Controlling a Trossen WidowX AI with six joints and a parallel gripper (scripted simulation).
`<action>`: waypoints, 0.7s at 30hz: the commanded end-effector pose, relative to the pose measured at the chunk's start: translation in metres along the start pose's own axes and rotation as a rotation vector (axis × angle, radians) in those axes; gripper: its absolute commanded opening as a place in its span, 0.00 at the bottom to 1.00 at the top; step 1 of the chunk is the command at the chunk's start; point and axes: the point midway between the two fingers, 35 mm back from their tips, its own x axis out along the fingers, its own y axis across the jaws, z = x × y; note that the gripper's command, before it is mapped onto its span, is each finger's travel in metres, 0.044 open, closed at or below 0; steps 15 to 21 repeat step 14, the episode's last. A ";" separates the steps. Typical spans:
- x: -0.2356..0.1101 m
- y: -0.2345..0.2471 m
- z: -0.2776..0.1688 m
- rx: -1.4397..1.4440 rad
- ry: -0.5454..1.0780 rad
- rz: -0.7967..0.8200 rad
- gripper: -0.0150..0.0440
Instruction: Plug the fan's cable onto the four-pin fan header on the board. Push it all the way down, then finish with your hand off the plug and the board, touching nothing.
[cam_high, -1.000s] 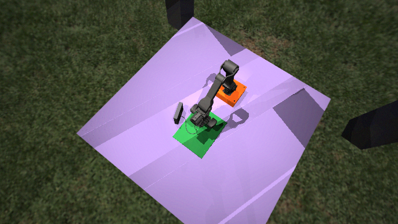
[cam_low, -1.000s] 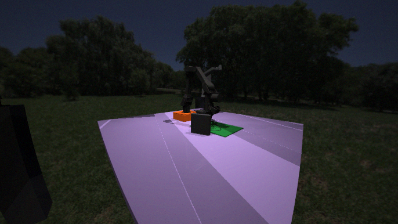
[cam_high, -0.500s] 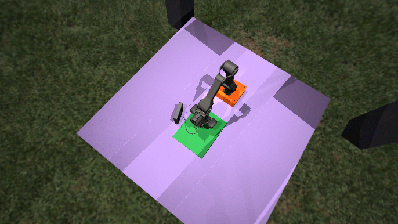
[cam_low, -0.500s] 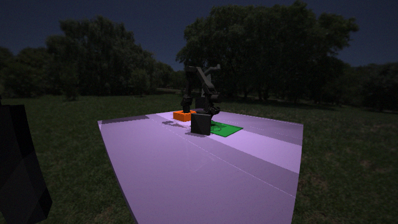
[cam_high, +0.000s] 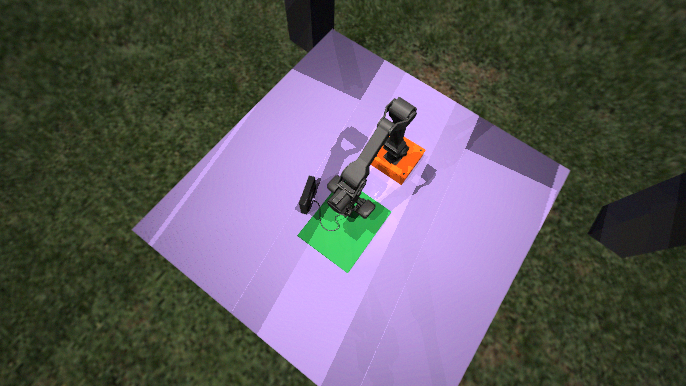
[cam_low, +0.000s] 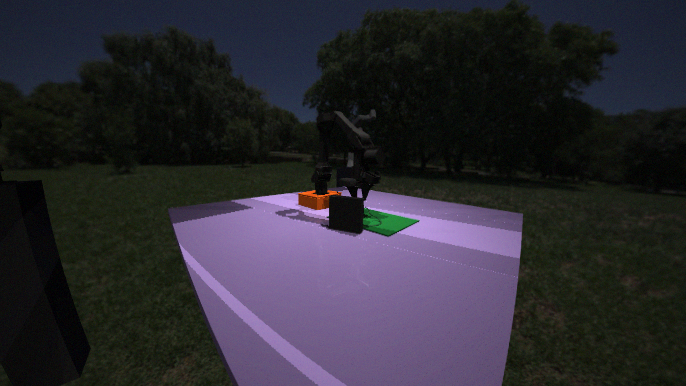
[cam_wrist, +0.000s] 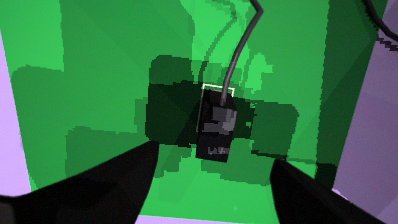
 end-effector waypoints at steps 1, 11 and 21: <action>-0.007 0.000 -0.004 0.003 0.015 -0.005 0.69; -0.014 -0.009 -0.095 0.003 0.023 -0.006 0.69; -0.009 -0.010 -0.122 0.003 0.025 -0.006 0.69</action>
